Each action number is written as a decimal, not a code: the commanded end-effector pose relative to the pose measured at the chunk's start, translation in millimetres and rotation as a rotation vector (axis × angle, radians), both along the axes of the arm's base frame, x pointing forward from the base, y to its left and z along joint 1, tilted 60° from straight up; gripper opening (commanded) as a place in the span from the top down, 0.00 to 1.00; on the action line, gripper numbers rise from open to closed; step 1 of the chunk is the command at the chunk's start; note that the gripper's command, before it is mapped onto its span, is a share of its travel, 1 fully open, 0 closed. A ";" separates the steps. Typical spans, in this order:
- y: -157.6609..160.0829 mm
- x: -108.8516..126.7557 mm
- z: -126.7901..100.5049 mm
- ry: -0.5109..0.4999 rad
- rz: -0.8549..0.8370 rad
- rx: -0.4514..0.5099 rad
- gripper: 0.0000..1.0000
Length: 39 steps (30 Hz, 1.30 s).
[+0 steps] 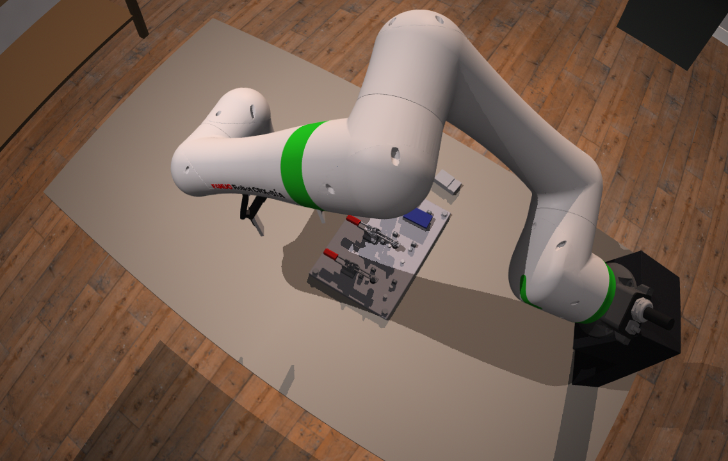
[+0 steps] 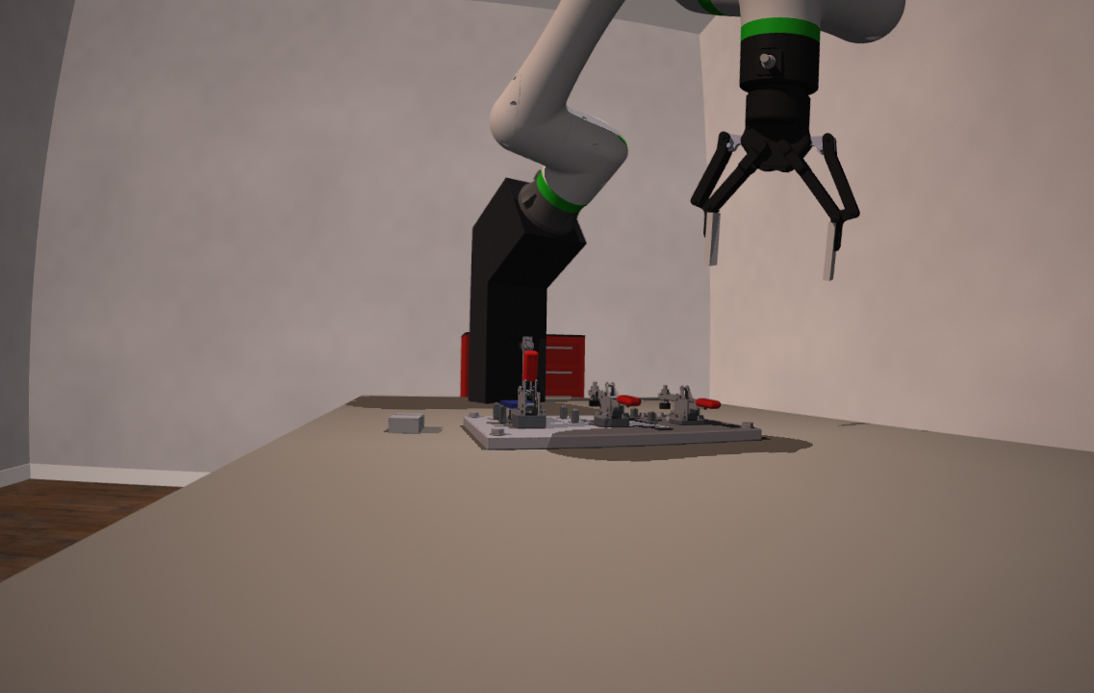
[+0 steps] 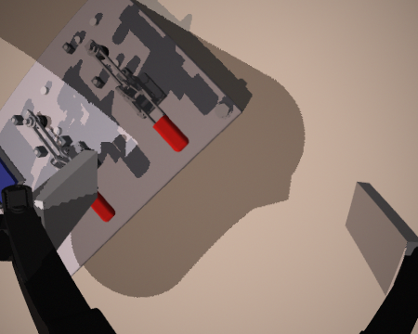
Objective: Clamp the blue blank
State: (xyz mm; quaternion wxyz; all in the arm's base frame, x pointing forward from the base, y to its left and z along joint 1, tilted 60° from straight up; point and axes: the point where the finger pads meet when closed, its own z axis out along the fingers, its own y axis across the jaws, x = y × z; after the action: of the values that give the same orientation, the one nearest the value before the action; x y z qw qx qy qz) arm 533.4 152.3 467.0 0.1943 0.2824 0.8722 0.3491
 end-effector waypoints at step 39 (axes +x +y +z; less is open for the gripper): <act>-29.4 3.2 -44.2 0.153 -0.185 0.155 0.00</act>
State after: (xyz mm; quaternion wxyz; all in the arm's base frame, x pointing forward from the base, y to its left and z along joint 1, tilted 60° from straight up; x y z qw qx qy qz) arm 536.6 123.0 422.5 0.1362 0.4014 0.8252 0.3732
